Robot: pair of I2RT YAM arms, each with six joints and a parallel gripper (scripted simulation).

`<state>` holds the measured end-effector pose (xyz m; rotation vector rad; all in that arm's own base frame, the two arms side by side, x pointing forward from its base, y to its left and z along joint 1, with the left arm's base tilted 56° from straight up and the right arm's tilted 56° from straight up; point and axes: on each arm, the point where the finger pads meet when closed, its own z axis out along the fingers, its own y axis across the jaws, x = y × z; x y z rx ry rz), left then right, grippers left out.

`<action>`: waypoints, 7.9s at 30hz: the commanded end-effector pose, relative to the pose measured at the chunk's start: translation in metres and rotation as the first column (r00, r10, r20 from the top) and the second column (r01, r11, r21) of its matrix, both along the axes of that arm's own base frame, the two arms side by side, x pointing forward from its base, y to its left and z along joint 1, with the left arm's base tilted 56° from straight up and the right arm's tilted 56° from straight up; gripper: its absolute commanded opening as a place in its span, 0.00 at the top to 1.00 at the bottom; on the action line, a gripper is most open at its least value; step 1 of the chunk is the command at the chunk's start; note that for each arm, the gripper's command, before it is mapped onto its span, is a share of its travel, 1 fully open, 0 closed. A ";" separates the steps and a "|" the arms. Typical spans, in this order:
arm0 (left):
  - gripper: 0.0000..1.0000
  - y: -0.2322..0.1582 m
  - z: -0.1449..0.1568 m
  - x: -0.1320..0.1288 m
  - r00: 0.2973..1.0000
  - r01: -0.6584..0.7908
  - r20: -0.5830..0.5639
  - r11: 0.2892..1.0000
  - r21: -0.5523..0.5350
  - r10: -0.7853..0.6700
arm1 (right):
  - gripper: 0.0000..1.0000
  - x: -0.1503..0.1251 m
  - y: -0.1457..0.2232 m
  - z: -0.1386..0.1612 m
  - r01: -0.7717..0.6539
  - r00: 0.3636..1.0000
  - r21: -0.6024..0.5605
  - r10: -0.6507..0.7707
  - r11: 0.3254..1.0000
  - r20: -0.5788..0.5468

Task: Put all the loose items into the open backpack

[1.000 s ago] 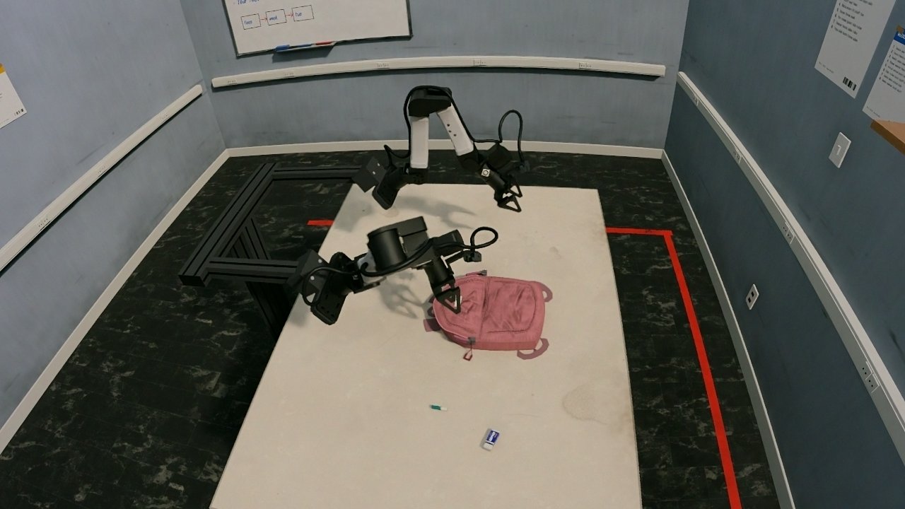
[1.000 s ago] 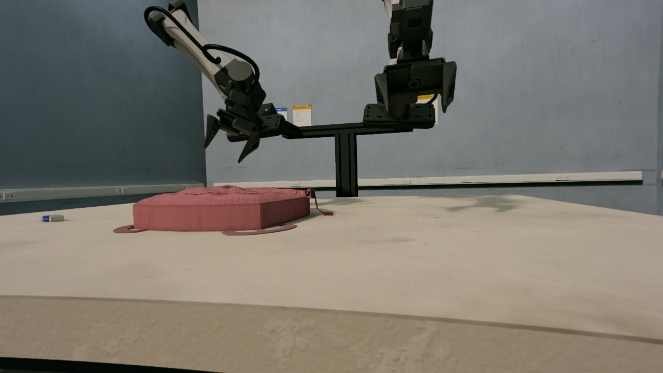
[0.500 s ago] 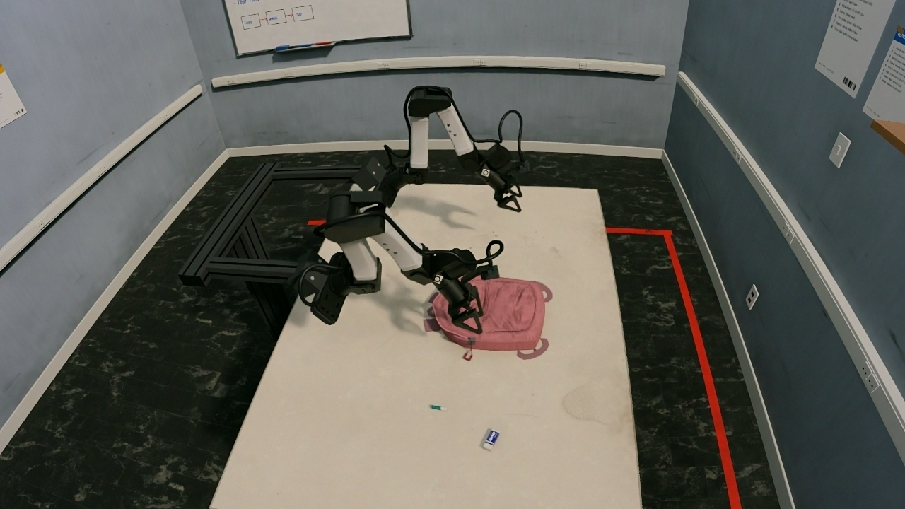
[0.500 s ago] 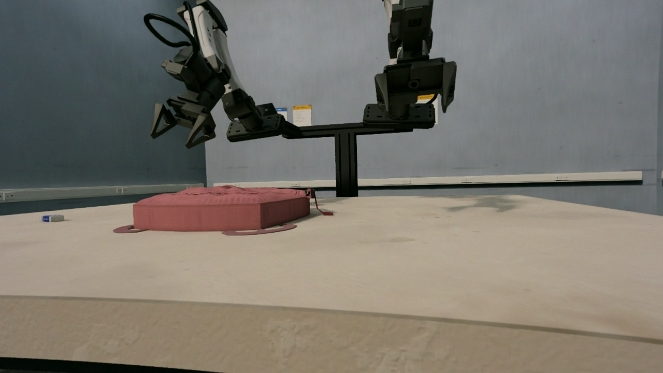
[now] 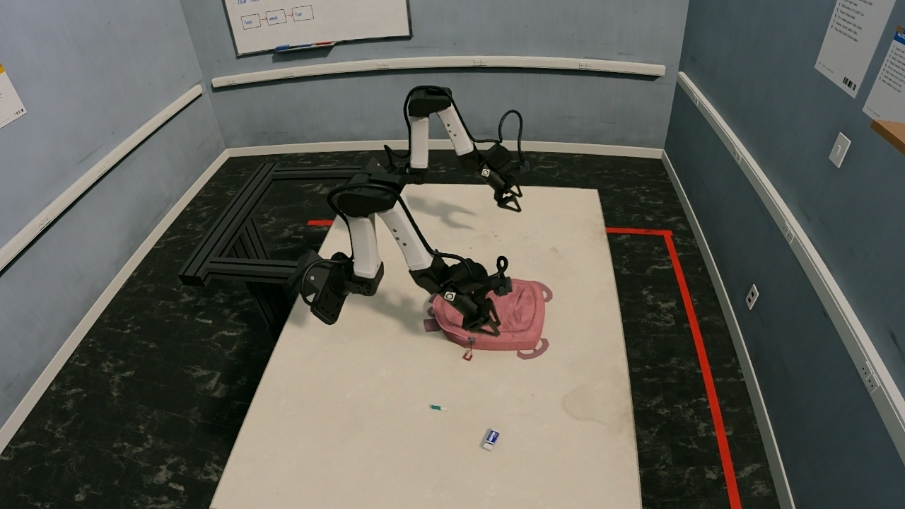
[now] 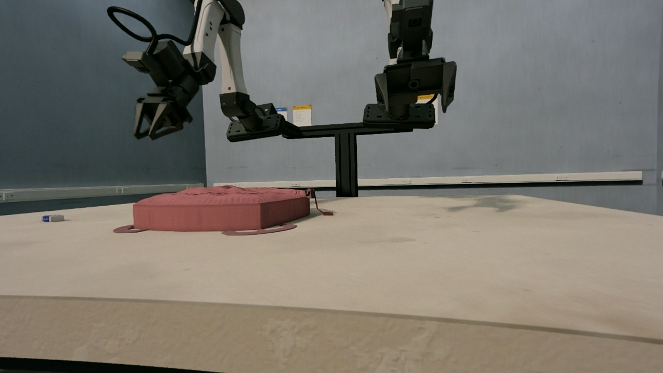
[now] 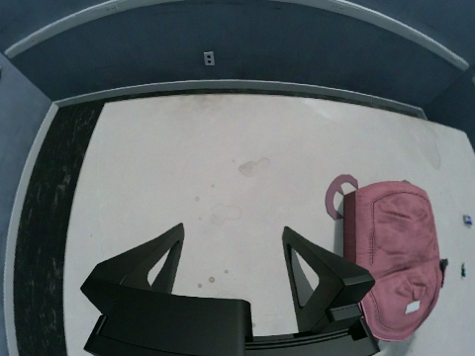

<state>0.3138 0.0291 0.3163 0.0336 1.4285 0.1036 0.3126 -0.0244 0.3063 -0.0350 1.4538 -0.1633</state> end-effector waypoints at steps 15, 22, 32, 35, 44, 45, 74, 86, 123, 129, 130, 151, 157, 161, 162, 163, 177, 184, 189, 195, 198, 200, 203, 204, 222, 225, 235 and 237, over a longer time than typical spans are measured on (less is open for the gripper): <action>0.10 0.000 0.007 -0.002 1.000 -0.001 0.020 1.000 0.003 0.001 | 1.00 -0.024 0.071 -0.077 0.014 0.991 -0.301 -0.054 0.953 -0.125; 0.10 0.000 0.007 -0.002 1.000 -0.001 0.020 1.000 0.003 0.001 | 1.00 -0.033 0.091 -0.102 0.026 0.983 -0.396 -0.096 0.918 -0.159; 0.10 0.000 0.007 -0.002 1.000 -0.001 0.020 1.000 0.003 0.001 | 1.00 -0.051 0.130 -0.152 0.037 0.958 -0.575 -0.192 0.818 -0.213; 0.10 0.000 0.007 -0.002 1.000 -0.001 0.020 1.000 0.003 0.001 | 1.00 -0.053 0.135 -0.157 0.036 0.955 -0.591 -0.202 0.806 -0.217; 0.10 0.000 0.007 -0.002 1.000 -0.001 0.020 1.000 0.003 0.001 | 1.00 -0.068 0.174 -0.201 0.025 0.926 -0.728 -0.291 0.685 -0.242; 0.10 0.000 0.007 -0.002 1.000 -0.001 0.020 1.000 0.003 0.001 | 1.00 -0.070 0.178 -0.206 0.023 0.922 -0.742 -0.301 0.670 -0.243; 0.10 0.000 0.007 -0.002 1.000 -0.001 0.020 1.000 0.003 0.001 | 1.00 -0.028 0.187 -0.274 -0.002 0.887 -0.832 -0.383 0.555 -0.258; 0.10 0.000 0.007 -0.002 1.000 -0.001 0.020 1.000 0.003 0.001 | 1.00 0.000 0.173 -0.270 -0.003 0.887 -0.833 -0.383 0.553 -0.257; 0.10 0.000 0.007 -0.002 1.000 -0.001 0.020 1.000 0.003 0.001 | 1.00 0.022 0.171 -0.260 0.012 0.891 -0.821 -0.378 0.571 -0.250; 0.10 0.000 0.007 -0.002 1.000 -0.001 0.020 1.000 0.003 0.001 | 1.00 0.027 0.169 -0.258 0.012 0.892 -0.821 -0.378 0.571 -0.249; 0.10 0.000 0.007 -0.002 1.000 -0.001 0.020 1.000 0.003 0.001 | 1.00 0.028 0.168 -0.257 0.014 0.892 -0.820 -0.377 0.572 -0.248; 0.10 0.000 0.007 -0.002 1.000 -0.001 0.020 1.000 0.003 0.001 | 1.00 0.039 0.164 -0.250 0.024 0.895 -0.813 -0.375 0.582 -0.241; 0.10 0.000 0.007 -0.002 1.000 -0.001 0.020 1.000 0.003 0.001 | 1.00 0.028 0.166 -0.248 0.020 0.897 -0.813 -0.370 0.581 -0.242; 0.10 0.000 0.007 -0.002 1.000 -0.001 0.020 1.000 0.003 0.001 | 1.00 0.025 0.168 -0.245 0.022 0.899 -0.810 -0.366 0.586 -0.241; 0.10 0.000 0.007 -0.002 1.000 -0.001 0.020 1.000 0.003 0.001 | 1.00 0.024 0.168 -0.245 0.021 0.898 -0.811 -0.367 0.585 -0.242; 0.10 0.000 0.007 -0.002 1.000 -0.001 0.020 1.000 0.003 0.001 | 1.00 0.023 0.167 -0.246 0.016 0.897 -0.814 -0.368 0.580 -0.244; 0.10 0.000 0.007 -0.002 1.000 -0.001 0.020 1.000 0.003 0.001 | 1.00 0.016 0.169 -0.238 0.025 0.899 -0.807 -0.366 0.590 -0.240; 0.10 0.000 0.007 -0.002 1.000 -0.001 0.020 1.000 0.003 0.001 | 1.00 0.015 0.163 -0.240 0.027 0.894 -0.811 -0.376 0.585 -0.242; 0.10 0.000 0.007 -0.002 1.000 -0.001 0.020 1.000 0.003 0.001 | 1.00 0.016 0.164 -0.239 0.030 0.895 -0.808 -0.376 0.588 -0.240; 0.10 0.000 0.007 -0.002 1.000 -0.001 0.020 1.000 0.003 0.001 | 1.00 0.010 0.165 -0.240 0.014 0.896 -0.816 -0.369 0.577 -0.246; 0.10 0.000 0.007 -0.002 1.000 -0.001 0.020 1.000 0.003 0.001 | 1.00 0.000 0.166 -0.235 0.007 0.894 -0.823 -0.372 0.568 -0.250; 0.10 0.000 0.007 -0.002 1.000 -0.001 0.020 1.000 0.003 0.001 | 1.00 -0.007 0.166 -0.231 0.007 0.894 -0.823 -0.372 0.569 -0.249; 0.10 0.000 0.007 -0.002 1.000 -0.001 0.020 1.000 0.003 0.001 | 1.00 -0.015 0.169 -0.223 0.011 0.895 -0.819 -0.370 0.573 -0.248; 0.10 0.000 0.007 -0.002 1.000 -0.001 0.020 1.000 0.003 0.001 | 1.00 -0.015 0.169 -0.223 0.011 0.895 -0.819 -0.370 0.573 -0.248; 0.10 0.000 0.007 -0.002 1.000 -0.001 0.020 1.000 0.003 0.001 | 0.10 -0.043 0.163 -0.191 0.035 0.899 -0.783 -0.362 0.621 -0.247; 0.10 0.000 0.007 -0.002 1.000 -0.001 0.020 1.000 0.003 0.001 | 0.10 -0.041 0.144 -0.175 0.039 0.918 -0.738 -0.317 0.673 -0.240; 0.10 0.000 0.007 -0.002 1.000 -0.001 0.020 1.000 0.003 0.001 | 0.10 -0.027 0.094 -0.103 0.060 0.973 -0.474 -0.157 0.878 -0.168; 0.10 0.000 0.007 -0.002 1.000 -0.001 0.020 1.000 0.003 0.001 | 0.10 -0.025 0.084 -0.089 0.054 0.981 -0.420 -0.127 0.906 -0.148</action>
